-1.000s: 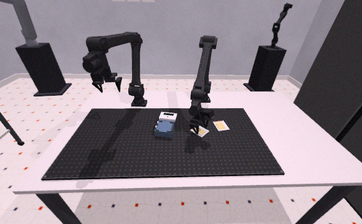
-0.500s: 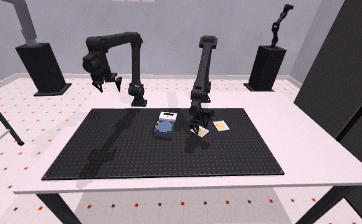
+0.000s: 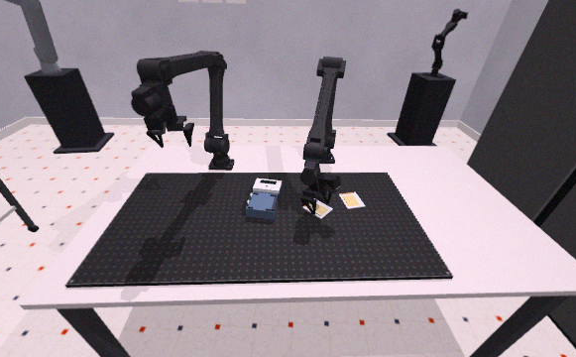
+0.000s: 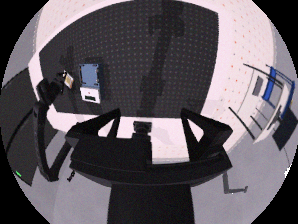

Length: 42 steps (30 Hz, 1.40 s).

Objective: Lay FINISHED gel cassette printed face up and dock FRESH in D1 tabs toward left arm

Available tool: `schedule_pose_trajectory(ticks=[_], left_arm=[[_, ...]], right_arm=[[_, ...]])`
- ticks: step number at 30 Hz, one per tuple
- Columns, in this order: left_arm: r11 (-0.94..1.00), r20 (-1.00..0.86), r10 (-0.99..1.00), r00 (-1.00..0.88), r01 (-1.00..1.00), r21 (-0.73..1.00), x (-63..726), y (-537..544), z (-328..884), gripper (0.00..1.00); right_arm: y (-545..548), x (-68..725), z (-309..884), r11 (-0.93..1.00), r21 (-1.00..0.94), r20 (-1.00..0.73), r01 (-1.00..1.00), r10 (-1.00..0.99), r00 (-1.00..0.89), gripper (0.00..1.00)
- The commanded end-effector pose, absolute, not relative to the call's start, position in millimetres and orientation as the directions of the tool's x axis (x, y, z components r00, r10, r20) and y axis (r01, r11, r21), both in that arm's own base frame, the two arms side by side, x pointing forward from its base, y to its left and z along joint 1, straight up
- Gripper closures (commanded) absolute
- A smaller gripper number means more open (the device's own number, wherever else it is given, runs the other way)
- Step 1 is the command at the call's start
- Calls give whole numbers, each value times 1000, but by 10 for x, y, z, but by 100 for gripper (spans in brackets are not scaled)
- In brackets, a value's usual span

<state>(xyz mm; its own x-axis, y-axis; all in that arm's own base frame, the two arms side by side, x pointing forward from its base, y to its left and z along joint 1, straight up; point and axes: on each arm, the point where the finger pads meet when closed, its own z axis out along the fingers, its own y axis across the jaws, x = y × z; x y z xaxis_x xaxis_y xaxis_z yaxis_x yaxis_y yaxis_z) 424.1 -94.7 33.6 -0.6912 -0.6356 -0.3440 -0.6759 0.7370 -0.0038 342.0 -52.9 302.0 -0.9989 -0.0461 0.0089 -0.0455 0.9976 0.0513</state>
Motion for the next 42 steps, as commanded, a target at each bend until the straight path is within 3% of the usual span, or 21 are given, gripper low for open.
schedule_pose_trajectory(ticks=[1,42], left_arm=[[738,-354,-637,-685,-675,-22,4304,-1004,327,2],[738,-348,-635,-689,-675,-10,4245,-984,235,2]], right_arm=[[-547,3560,3253,997,44,-33,-60,-59,-998,0],[-547,3560,3253,997,44,-33,-60,-59,-998,0]])
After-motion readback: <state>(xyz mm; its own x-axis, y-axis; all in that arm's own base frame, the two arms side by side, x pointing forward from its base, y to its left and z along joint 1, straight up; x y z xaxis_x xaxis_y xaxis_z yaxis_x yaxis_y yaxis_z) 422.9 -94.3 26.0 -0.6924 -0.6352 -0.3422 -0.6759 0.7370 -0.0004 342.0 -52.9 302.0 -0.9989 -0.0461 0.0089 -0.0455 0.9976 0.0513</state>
